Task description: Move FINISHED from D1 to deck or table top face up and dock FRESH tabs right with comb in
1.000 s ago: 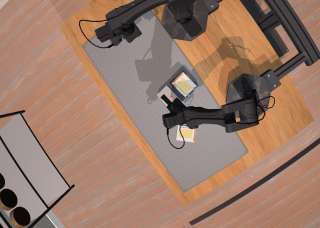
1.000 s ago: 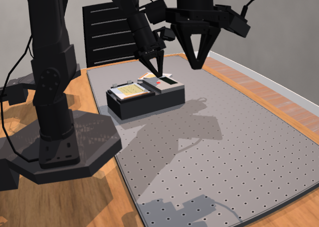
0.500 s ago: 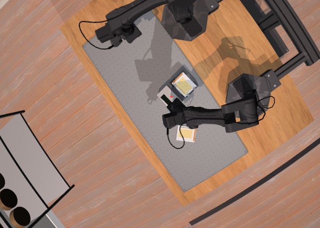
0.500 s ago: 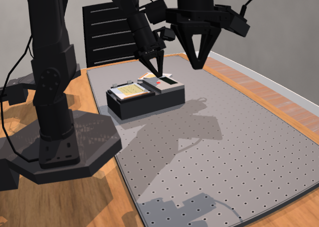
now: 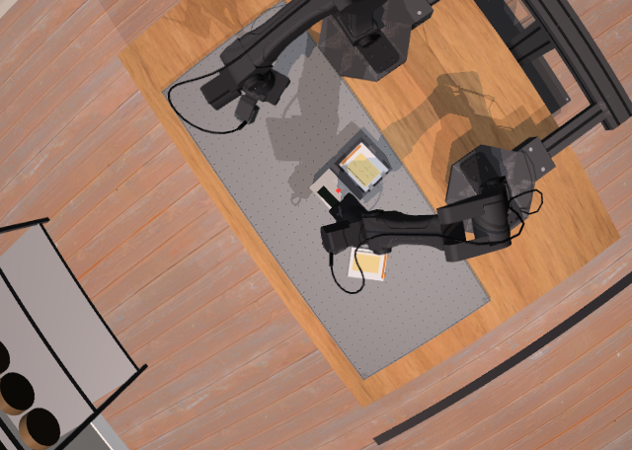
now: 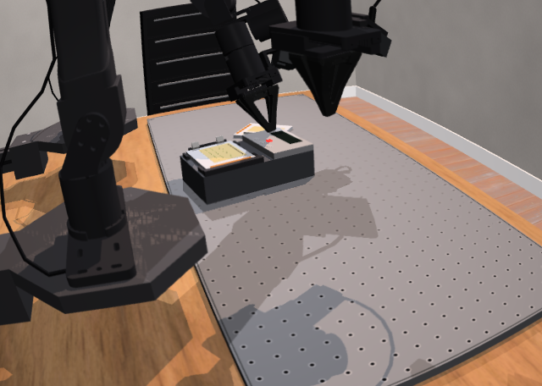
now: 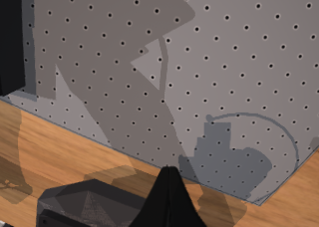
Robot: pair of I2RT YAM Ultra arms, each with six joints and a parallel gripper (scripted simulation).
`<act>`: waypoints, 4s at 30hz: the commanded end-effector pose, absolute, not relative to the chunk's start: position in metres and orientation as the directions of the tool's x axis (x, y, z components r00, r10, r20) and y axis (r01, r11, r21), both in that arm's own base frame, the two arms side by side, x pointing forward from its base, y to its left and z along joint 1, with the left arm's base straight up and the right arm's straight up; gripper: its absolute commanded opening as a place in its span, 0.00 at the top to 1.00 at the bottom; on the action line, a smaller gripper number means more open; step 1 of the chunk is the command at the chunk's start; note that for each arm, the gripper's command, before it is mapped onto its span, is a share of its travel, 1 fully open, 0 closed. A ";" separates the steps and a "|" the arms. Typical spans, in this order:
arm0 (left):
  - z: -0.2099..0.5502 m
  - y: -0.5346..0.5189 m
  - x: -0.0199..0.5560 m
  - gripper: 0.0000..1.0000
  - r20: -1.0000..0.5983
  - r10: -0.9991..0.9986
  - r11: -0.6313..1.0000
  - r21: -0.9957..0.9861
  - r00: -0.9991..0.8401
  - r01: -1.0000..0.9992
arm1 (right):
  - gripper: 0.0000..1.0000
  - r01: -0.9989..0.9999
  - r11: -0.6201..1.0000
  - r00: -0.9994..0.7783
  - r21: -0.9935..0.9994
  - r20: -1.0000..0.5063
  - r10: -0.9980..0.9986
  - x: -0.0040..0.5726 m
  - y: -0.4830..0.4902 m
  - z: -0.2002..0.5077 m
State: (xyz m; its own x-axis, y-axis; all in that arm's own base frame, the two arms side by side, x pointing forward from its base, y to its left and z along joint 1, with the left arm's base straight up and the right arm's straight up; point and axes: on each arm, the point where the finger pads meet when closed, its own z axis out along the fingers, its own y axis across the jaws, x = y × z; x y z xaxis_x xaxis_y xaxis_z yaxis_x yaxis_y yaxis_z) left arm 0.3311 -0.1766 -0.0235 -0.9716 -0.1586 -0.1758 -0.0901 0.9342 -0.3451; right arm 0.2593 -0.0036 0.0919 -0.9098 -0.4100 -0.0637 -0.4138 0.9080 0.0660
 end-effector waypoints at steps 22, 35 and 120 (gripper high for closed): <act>-0.075 -0.144 0.283 1.00 -0.028 -0.161 0.971 -0.184 -0.986 -0.154 | 1.00 -0.551 0.830 -0.829 0.089 -0.170 -0.532 0.288 0.072 0.072; -0.075 -0.144 0.283 1.00 -0.028 -0.161 0.971 -0.184 -0.986 -0.154 | 1.00 -0.523 0.848 -0.847 0.086 -0.164 -0.506 0.287 0.057 0.078; -0.075 -0.144 0.283 1.00 -0.028 -0.161 0.971 -0.184 -0.986 -0.154 | 1.00 -0.904 0.417 -0.422 0.090 -0.341 -0.840 0.270 0.187 0.059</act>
State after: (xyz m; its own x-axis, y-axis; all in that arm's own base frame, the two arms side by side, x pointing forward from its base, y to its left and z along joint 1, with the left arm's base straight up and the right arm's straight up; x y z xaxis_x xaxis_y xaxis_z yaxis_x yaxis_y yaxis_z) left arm 0.3311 -0.1766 -0.0235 -0.9716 -0.1586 -0.1758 -0.0901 0.9342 -0.3451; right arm 0.2703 0.1850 0.0643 -0.3753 -0.8551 -0.3578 -0.9241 0.3753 0.0724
